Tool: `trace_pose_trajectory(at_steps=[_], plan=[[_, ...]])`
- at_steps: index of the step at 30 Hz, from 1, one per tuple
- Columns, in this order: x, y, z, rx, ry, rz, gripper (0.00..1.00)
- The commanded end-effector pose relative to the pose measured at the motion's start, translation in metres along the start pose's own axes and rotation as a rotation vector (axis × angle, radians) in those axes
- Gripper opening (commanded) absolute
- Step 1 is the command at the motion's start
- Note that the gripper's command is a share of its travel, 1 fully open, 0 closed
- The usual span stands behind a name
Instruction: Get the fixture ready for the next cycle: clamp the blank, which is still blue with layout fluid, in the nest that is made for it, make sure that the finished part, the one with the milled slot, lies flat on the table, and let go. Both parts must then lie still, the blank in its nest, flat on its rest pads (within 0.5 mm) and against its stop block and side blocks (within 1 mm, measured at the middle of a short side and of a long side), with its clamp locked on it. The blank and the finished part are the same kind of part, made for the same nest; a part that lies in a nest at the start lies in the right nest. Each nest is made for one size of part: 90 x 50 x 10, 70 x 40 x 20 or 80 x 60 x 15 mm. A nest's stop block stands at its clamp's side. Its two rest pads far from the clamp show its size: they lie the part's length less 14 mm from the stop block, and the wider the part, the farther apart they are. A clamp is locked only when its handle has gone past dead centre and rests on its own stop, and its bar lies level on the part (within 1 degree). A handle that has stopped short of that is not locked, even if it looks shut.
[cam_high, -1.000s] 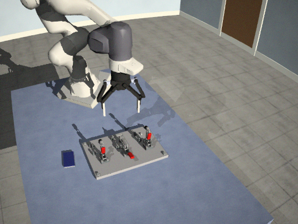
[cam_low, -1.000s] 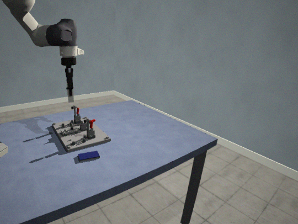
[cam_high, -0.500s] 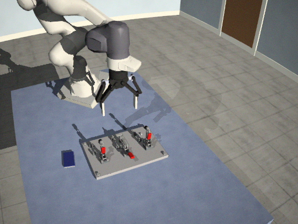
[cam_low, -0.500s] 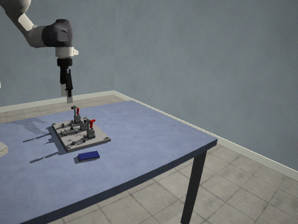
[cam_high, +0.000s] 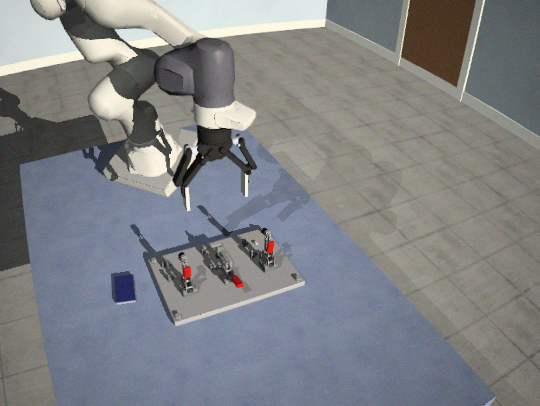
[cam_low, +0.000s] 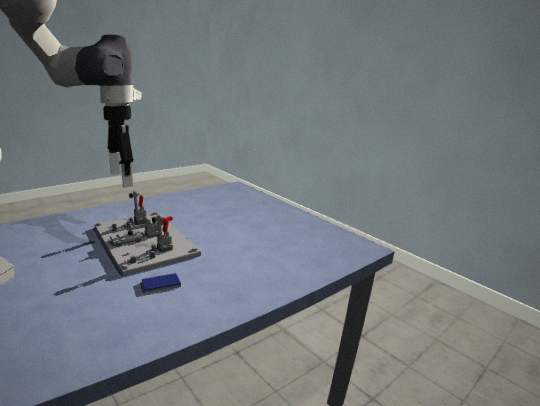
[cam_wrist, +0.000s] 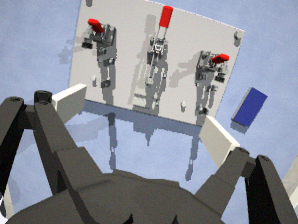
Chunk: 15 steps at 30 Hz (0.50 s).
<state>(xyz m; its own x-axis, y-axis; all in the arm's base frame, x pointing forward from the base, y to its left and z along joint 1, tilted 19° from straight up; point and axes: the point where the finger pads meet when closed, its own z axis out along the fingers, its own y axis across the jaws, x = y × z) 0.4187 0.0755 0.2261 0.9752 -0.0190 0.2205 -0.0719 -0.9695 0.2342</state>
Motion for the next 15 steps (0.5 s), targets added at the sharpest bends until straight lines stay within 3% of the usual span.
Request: trace_pose_trajectory(at_steps=[1,2,15], plan=[[-0.001,0.001,0.0003,-0.003,-0.002,-0.016,1.0],[-0.001,0.001,0.0003,-0.003,-0.002,-0.016,0.28],[-0.001,0.001,0.0003,-0.003,-0.002,-0.016,0.28]])
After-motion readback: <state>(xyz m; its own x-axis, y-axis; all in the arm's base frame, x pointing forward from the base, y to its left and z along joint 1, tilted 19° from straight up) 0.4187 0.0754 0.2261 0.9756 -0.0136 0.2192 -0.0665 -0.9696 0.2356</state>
